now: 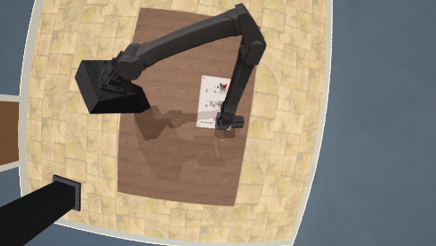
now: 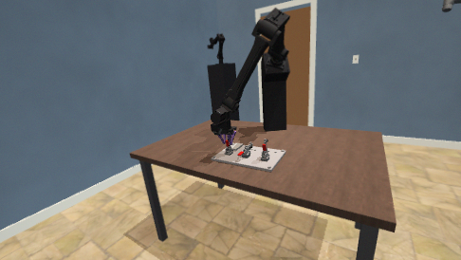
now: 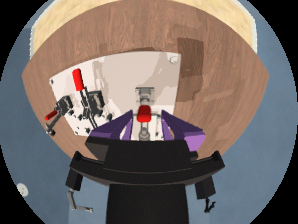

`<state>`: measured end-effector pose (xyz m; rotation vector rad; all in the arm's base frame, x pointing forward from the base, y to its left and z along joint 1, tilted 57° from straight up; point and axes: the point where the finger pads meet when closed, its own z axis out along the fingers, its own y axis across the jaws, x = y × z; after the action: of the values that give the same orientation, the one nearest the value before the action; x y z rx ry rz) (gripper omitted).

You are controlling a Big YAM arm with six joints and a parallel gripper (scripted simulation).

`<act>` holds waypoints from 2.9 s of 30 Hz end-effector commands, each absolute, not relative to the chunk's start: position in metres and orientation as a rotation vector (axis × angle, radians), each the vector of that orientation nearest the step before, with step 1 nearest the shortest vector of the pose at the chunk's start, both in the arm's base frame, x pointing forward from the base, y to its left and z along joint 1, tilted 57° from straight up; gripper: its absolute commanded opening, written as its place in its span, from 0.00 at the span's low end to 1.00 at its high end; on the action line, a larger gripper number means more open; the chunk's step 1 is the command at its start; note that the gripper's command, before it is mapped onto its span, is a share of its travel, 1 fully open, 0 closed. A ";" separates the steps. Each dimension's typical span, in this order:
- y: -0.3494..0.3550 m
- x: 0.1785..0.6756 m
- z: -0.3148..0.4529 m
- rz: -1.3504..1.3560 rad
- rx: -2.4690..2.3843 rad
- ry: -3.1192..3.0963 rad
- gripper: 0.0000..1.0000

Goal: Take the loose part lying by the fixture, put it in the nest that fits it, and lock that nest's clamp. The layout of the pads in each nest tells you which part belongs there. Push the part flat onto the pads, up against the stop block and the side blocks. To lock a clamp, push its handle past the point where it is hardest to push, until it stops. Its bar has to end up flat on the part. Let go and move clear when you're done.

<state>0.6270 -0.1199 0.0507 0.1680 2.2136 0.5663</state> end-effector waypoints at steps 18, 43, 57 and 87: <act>-0.112 0.643 0.068 0.558 0.150 2.173 0.45; -0.115 0.643 0.067 0.556 0.154 2.174 0.00; -0.115 0.643 0.067 0.556 0.154 2.174 0.00; -0.123 0.646 0.070 0.558 0.169 2.191 0.00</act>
<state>0.6374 -0.1169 0.0545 0.1692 2.2101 0.5696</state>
